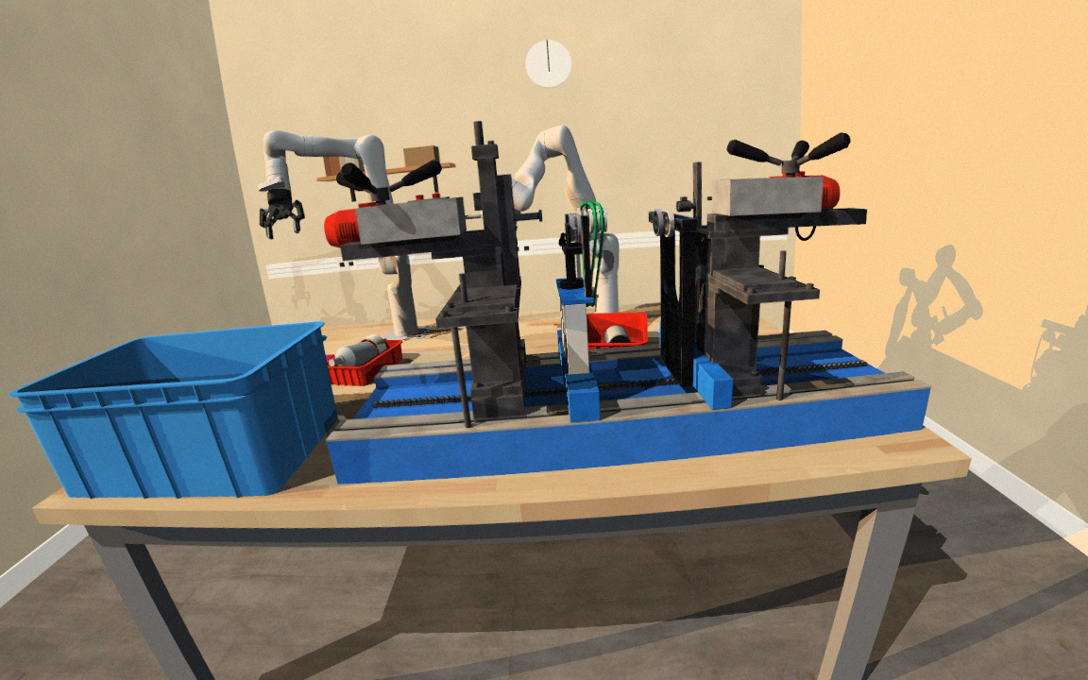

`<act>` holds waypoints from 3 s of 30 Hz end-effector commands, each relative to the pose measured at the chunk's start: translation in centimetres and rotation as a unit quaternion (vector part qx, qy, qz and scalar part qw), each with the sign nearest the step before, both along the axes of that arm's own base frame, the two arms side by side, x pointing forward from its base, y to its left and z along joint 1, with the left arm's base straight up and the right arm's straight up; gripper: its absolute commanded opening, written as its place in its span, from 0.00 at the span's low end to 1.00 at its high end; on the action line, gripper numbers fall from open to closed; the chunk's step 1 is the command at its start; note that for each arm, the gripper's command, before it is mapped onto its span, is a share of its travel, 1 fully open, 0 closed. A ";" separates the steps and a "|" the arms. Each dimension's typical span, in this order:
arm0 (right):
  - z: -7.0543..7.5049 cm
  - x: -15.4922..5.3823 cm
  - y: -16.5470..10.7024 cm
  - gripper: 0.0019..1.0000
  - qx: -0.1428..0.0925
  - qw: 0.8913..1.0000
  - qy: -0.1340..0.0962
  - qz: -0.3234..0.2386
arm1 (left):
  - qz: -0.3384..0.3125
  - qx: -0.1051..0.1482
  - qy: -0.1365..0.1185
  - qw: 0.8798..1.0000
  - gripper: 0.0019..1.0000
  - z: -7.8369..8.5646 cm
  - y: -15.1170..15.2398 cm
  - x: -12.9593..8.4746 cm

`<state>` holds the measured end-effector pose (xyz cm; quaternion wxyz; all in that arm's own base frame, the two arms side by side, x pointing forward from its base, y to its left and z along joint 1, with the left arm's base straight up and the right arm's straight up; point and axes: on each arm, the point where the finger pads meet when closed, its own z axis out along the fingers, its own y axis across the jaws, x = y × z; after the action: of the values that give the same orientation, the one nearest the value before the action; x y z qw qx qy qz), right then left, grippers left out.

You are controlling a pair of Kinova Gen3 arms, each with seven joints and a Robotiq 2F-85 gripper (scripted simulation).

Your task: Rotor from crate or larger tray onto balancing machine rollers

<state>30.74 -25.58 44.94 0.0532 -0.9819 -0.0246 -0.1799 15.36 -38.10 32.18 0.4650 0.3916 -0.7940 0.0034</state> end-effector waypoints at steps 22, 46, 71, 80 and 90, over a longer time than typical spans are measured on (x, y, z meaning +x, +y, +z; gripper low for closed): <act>0.1 0.0 0.0 1.00 0.000 1.000 -0.001 0.000 | 0.000 0.000 0.000 1.000 1.00 7.6 0.0 0.0; 0.1 0.0 0.0 1.00 0.000 1.000 -0.001 0.000 | -0.055 0.002 -0.069 0.996 1.00 7.8 5.4 2.9; 0.1 0.0 0.0 1.00 0.000 1.000 -0.001 0.000 | -0.120 0.004 -0.149 0.982 1.00 7.8 11.7 6.4; 0.1 0.0 0.0 1.00 0.000 1.000 -0.001 0.000 | -0.153 0.006 -0.191 0.969 1.00 7.8 15.1 8.2; 0.1 0.0 0.0 1.00 0.000 1.000 -0.001 0.000 | -0.192 0.007 -0.240 0.952 1.00 7.8 19.1 10.3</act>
<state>30.74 -25.58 44.95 0.0532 -0.9819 -0.0246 -0.1799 25.13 -20.03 39.98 0.2626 0.2334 -0.9363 0.0006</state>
